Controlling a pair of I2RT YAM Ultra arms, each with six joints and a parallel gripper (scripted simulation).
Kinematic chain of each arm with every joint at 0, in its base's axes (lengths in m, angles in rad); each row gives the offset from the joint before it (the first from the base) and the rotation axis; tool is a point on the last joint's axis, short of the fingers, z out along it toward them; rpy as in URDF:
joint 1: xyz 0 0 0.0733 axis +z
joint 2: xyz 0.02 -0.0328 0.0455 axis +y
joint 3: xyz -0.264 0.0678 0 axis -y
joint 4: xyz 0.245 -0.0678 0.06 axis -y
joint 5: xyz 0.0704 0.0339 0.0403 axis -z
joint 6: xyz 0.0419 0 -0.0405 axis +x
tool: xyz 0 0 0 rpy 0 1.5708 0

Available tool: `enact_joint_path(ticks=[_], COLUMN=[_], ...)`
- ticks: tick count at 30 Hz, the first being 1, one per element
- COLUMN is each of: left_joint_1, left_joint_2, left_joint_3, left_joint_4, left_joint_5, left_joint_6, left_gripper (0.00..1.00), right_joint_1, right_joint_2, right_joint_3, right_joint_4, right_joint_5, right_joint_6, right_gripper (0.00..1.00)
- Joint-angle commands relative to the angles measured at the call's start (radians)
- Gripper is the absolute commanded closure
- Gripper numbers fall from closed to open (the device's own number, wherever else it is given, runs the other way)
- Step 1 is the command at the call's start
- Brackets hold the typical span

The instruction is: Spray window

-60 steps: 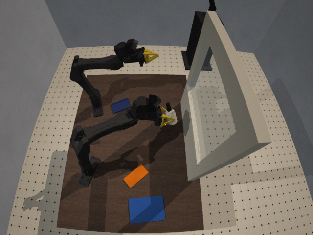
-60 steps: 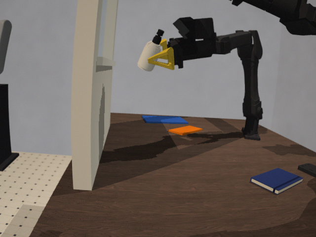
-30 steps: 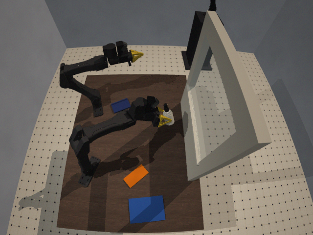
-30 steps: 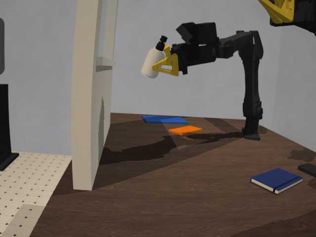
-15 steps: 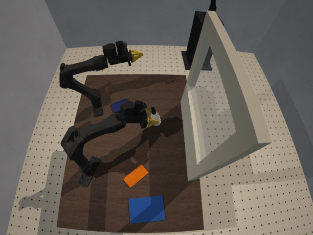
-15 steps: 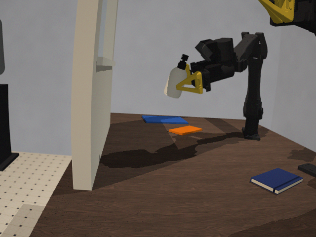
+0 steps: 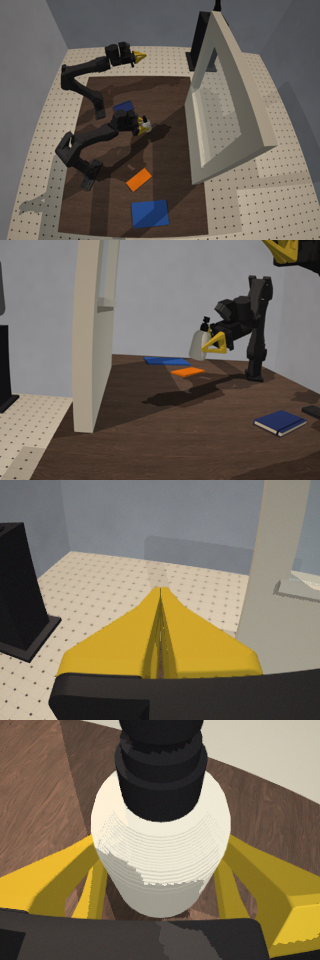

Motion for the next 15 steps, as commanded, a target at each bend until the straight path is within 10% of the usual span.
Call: enact_joint_path(ticks=[1,15], left_joint_1=[0.006,0.006], left_joint_2=[-0.024,-0.024], left_joint_3=[-0.003,-0.003], left_joint_4=[-0.011,-0.011], left_joint_5=[0.008,0.008], left_joint_6=[-0.005,-0.005], left_gripper=[1.0,1.0], right_joint_1=[0.033,0.136], right_joint_2=[-0.055,-0.159], right_joint_3=[-0.066,-0.36], right_joint_4=[0.061,0.164], right_joint_5=[0.014,0.019], right_joint_6=[0.075,0.239], right_gripper=[1.0,1.0])
